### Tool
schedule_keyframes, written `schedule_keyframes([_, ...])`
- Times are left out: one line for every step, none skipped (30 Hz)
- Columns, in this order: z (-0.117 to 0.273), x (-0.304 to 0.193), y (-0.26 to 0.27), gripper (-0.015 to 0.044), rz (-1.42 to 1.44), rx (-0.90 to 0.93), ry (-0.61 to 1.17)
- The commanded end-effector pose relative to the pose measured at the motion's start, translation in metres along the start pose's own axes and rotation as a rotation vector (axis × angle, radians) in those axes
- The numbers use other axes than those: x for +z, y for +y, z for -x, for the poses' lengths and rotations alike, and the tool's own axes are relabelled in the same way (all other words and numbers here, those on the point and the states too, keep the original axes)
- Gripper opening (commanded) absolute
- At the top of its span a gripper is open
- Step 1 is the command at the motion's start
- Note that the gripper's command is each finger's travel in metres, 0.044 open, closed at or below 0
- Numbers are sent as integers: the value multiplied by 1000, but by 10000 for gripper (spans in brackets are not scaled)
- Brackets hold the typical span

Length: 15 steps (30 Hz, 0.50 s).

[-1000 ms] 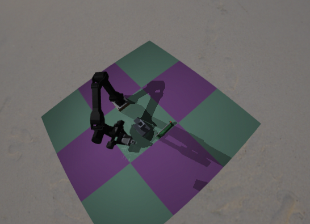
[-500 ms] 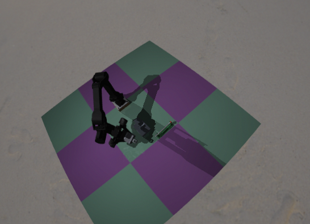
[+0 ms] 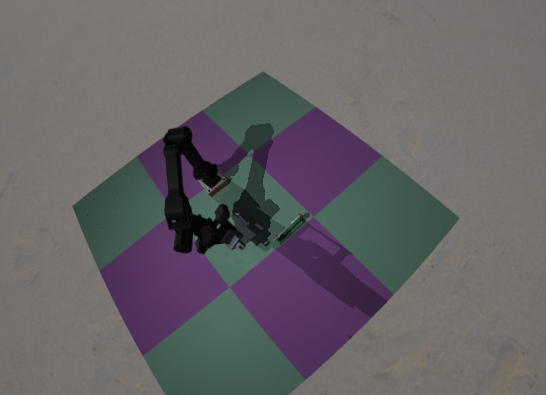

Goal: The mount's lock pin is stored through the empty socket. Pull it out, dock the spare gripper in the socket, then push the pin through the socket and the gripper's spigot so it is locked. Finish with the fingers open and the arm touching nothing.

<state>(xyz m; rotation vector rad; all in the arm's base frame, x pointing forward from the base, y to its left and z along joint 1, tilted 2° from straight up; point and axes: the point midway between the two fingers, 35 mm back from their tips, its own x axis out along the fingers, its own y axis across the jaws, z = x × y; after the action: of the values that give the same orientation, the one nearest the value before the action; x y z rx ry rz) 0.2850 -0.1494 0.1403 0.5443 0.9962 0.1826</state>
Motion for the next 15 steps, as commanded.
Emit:
schedule_keyframes([1, 3, 8, 0, -73, 12, 11])
schedule_keyframes([1, 3, 9, 0, -98, 15, 18])
schedule_keyframes([1, 3, 11, 0, -123, 17, 24])
schedule_keyframes([1, 3, 13, 0, -149, 19, 31])
schedule_keyframes([1, 3, 15, 0, -174, 22, 38])
schedule_keyframes([1, 2, 17, 0, -199, 24, 45])
schedule_keyframes([1, 2, 19, 0, -224, 25, 51])
schedule_keyframes([1, 2, 20, 0, -249, 27, 58])
schedule_keyframes([1, 2, 22, 0, -274, 28, 65])
schedule_keyframes([0, 2, 24, 0, -299, 30, 72])
schedule_keyframes([0, 1, 26, 0, -324, 31, 80])
schedule_keyframes([0, 1, 28, 0, -349, 31, 87])
schedule_keyframes([0, 1, 30, 0, -374, 32, 94])
schedule_keyframes([0, 0, 32, 0, -399, 32, 101])
schedule_keyframes([0, 0, 33, 0, -424, 33, 109])
